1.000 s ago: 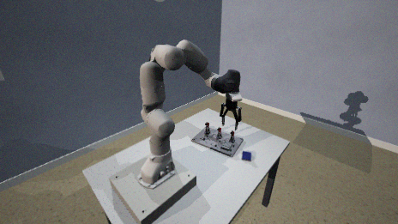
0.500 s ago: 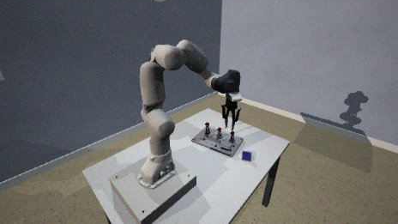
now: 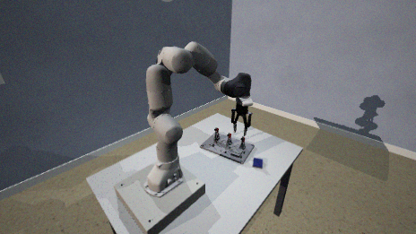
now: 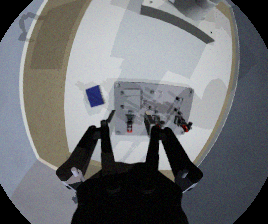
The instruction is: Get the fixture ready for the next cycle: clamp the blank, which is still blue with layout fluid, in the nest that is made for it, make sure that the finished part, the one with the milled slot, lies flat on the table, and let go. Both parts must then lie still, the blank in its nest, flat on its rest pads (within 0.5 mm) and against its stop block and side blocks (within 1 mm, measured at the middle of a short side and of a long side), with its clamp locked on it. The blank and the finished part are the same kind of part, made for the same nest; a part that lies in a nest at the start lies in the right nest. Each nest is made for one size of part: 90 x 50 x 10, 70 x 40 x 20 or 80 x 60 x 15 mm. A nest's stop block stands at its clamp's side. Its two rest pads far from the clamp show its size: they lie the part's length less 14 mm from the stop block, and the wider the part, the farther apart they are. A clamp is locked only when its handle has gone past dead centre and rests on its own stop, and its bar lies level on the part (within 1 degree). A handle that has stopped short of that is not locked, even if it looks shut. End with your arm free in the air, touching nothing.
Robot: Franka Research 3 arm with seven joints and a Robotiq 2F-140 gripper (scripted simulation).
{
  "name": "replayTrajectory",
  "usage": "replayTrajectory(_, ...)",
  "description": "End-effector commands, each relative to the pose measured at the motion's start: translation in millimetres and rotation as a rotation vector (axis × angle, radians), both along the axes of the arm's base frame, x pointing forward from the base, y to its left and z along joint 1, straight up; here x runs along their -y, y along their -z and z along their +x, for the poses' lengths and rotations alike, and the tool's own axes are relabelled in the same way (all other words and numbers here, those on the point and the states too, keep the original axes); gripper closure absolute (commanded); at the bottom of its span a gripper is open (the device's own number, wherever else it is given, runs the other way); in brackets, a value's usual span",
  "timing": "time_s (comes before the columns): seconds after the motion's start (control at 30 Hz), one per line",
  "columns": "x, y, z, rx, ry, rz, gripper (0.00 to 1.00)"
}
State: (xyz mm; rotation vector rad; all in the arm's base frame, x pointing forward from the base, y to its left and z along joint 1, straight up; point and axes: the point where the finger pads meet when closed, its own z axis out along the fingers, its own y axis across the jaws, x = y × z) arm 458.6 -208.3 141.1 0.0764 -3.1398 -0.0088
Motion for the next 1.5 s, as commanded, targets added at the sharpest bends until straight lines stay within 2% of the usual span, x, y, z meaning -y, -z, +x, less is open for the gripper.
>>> replayTrajectory(0.0, -0.1, 8.7, 0.3, 0.001, 0.003, -0.001, 0.42)
replayTrajectory(0.17, -0.3, 49.3, 0.3, 0.001, 0.003, -0.001, 0.42)
replayTrajectory(0.23, -0.3, 49.3, 0.3, 0.001, 0.003, -0.001, 0.42)
replayTrajectory(0.37, -0.4, 68.7, 0.3, 0.001, 0.003, -0.001, 0.42)
replayTrajectory(1.47, -7.3, 69.9, -3.3, 0.001, 0.003, -0.001, 0.42)
